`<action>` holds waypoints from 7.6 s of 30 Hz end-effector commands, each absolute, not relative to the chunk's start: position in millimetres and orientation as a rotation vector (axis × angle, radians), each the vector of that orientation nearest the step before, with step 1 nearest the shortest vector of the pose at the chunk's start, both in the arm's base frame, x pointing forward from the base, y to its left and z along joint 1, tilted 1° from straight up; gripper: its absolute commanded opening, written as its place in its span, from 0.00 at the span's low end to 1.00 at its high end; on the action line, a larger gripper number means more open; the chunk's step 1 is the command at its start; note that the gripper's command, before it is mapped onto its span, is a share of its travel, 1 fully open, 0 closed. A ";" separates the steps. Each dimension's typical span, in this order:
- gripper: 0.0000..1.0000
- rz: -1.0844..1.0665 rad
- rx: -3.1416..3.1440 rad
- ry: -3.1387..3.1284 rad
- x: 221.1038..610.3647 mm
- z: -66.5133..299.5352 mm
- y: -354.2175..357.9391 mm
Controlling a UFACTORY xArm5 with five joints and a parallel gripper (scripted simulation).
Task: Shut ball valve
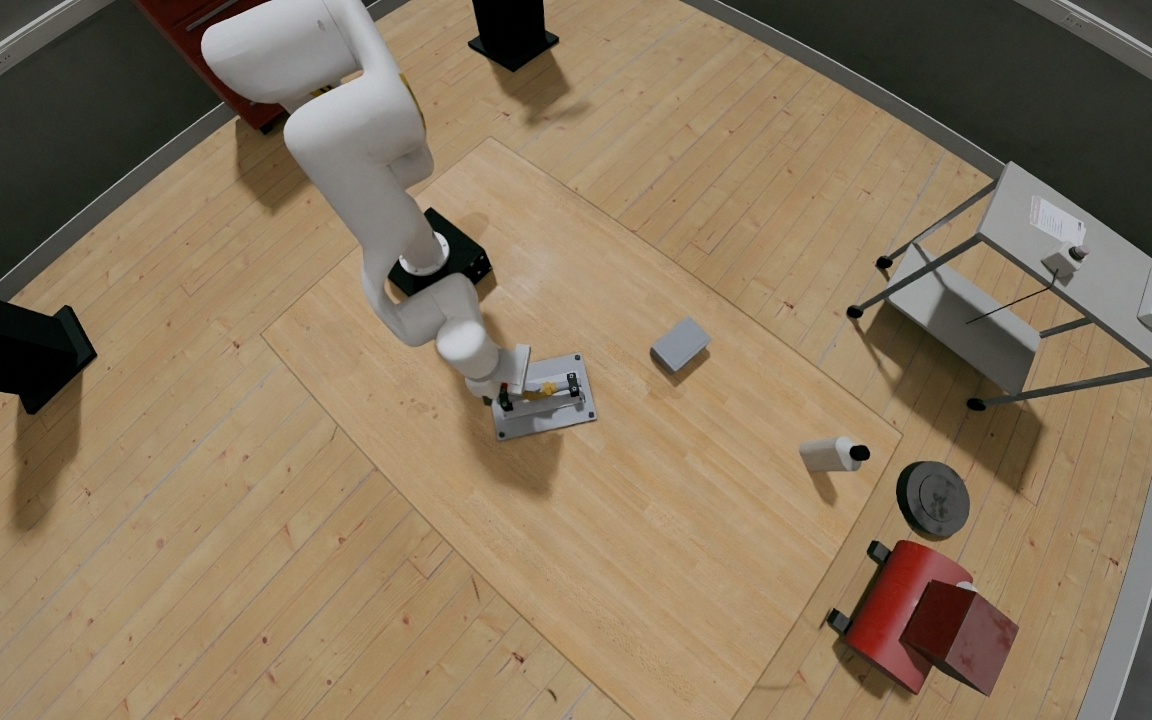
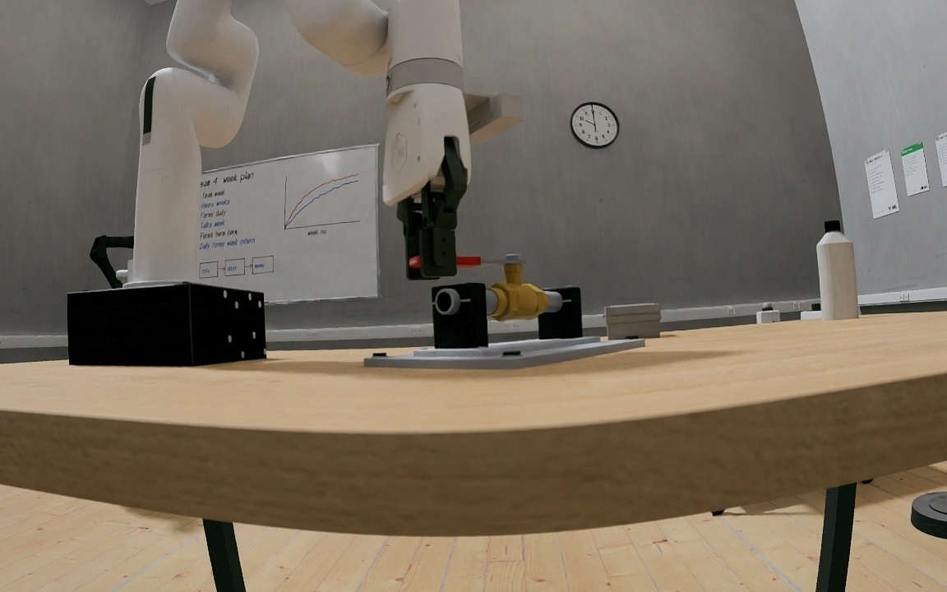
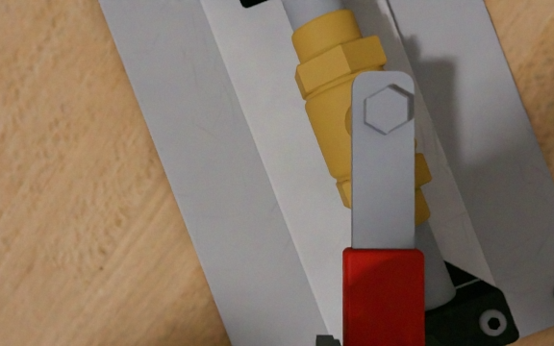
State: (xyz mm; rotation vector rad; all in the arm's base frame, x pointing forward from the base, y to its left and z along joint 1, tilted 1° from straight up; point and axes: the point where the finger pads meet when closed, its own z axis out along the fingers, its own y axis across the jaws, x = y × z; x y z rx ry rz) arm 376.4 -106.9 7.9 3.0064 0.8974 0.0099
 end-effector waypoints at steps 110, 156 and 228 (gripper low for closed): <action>0.00 0.011 3.139 -0.113 362.7 7.9 -54.2; 0.00 0.011 3.096 -0.538 367.5 7.8 -31.6; 0.69 0.010 2.976 -1.013 380.1 7.8 -8.4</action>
